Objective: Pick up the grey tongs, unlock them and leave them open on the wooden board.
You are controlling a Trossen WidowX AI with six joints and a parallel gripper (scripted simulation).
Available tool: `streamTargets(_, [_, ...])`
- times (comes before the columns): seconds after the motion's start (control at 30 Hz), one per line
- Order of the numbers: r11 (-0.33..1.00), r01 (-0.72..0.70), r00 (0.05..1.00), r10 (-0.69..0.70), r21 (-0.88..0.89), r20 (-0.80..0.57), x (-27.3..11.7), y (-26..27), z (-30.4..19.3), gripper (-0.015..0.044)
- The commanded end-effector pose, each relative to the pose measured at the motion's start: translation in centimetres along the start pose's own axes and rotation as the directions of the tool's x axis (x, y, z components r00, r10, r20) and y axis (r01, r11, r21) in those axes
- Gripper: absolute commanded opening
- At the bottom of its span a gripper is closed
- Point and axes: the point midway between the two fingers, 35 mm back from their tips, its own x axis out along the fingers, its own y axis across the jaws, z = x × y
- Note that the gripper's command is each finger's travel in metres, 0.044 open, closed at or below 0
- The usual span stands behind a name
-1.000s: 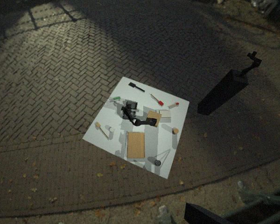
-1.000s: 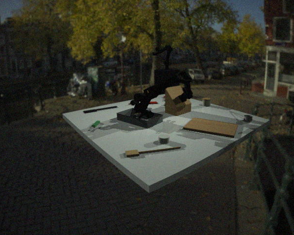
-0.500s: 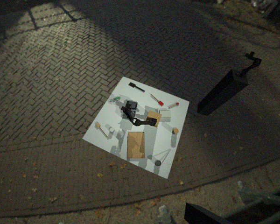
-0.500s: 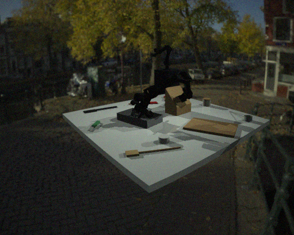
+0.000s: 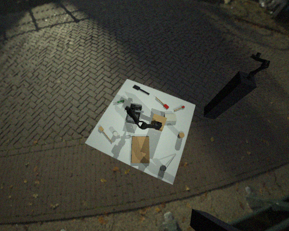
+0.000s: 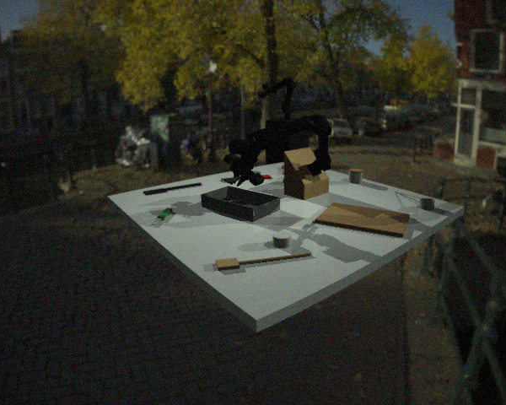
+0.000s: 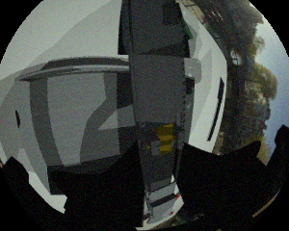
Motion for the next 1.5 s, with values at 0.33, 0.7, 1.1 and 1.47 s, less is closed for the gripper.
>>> streamTargets(0.33, [0.99, -0.143, 0.989, 0.142, -0.02, -0.034, 0.4, 0.3, -0.4, -0.015])
streamTargets(0.7, [0.926, -0.377, 0.926, 0.376, -0.016, -0.037, 0.5, 0.6, -0.8, -0.015])
streamTargets(1.1, [0.866, -0.5, 0.866, 0.5, -0.006, -0.006, 0.1, 0.6, -0.8, -0.015])
streamTargets(1.47, [0.871, -0.488, 0.873, 0.488, -0.067, -0.014, -1.6, 3.4, 0.5, -0.015])
